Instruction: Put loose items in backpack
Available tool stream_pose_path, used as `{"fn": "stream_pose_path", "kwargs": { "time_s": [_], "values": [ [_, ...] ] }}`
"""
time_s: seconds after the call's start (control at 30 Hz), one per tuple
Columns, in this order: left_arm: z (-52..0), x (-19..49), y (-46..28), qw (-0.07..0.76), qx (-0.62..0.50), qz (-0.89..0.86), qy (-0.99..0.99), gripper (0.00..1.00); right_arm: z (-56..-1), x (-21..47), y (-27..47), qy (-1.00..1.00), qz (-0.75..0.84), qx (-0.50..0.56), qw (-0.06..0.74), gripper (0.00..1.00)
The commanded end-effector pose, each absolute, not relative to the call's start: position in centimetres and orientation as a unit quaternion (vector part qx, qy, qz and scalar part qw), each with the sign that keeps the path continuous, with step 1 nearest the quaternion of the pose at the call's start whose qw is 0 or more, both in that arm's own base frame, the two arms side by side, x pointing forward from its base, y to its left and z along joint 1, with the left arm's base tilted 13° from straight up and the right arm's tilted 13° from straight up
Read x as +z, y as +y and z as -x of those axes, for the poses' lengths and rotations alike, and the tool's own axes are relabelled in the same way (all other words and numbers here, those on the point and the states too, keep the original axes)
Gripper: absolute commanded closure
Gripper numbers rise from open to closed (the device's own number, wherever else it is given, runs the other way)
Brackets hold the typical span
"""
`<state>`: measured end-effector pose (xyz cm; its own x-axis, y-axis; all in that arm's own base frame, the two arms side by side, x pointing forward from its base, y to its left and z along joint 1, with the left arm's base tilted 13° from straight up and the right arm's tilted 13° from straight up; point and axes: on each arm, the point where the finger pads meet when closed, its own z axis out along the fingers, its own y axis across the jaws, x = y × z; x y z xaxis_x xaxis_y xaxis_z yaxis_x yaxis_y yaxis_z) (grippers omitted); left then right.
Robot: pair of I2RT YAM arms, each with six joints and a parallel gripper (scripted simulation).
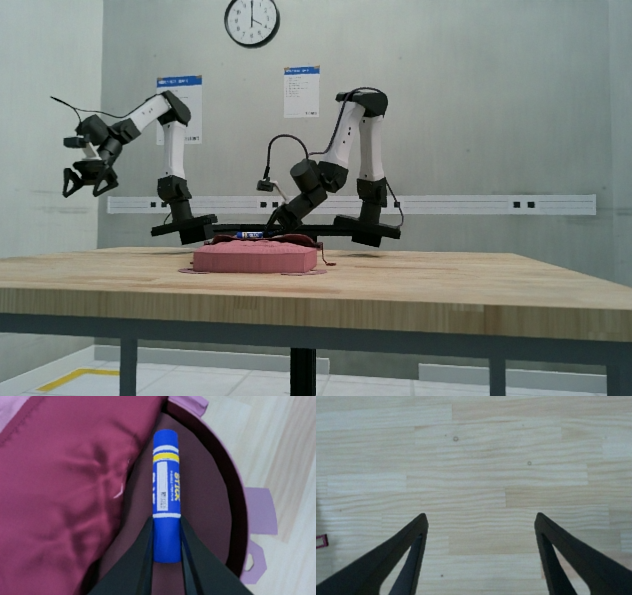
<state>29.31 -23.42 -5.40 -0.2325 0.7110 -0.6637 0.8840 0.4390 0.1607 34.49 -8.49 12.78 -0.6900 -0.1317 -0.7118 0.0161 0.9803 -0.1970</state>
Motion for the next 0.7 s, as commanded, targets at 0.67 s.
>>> {"fn": "stream_pose_path", "kwargs": {
  "time_s": [0.67],
  "values": [
    [-29.6,-7.4,-23.1,0.353,-0.128,-0.520,0.767,0.87,-35.3,14.0,-8.6,0.908,0.036,-0.097,0.406,0.10]
  ]
}}
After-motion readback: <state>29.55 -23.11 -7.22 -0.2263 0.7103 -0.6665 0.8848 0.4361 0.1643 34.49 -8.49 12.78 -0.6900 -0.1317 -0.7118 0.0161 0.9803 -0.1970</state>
